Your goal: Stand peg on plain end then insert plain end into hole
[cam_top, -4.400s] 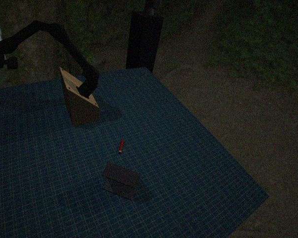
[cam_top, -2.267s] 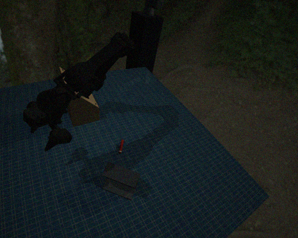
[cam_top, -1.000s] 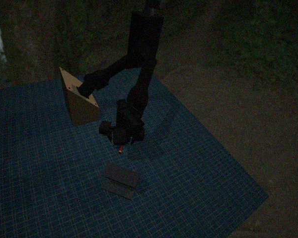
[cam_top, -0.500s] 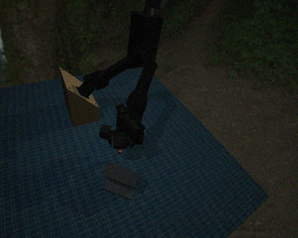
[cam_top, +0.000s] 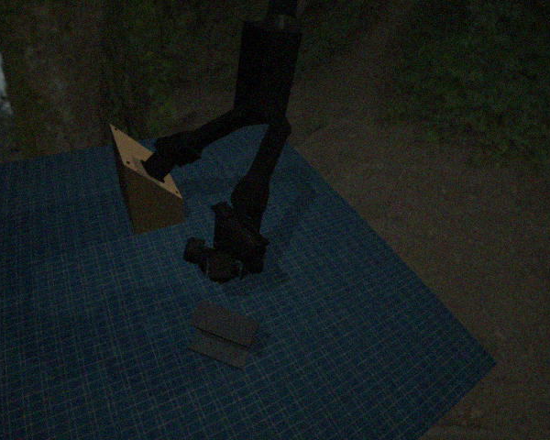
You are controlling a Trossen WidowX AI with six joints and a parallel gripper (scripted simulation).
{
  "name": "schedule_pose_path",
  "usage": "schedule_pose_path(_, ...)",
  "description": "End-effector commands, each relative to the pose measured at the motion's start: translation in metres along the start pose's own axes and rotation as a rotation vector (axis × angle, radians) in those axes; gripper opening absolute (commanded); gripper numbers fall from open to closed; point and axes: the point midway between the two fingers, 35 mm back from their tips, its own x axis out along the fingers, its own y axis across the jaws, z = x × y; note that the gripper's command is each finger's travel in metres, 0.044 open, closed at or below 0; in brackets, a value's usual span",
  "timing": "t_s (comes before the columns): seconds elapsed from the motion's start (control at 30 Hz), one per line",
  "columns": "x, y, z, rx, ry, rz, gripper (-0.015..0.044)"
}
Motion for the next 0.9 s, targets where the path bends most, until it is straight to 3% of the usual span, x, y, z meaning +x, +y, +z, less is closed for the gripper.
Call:
schedule_pose_path(0.0, 0.009, -0.003, -0.002, 0.010, 0.006, -0.003, 0.0440)
schedule_pose_path(0.33, 0.022, -0.003, -0.004, 0.011, 0.009, 0.000, 0.0440)
schedule_pose_path(0.73, 0.022, -0.003, -0.004, 0.011, 0.009, 0.000, 0.0125)
schedule_pose_path(0.87, 0.022, -0.003, -0.004, 0.011, 0.009, 0.000, 0.0110)
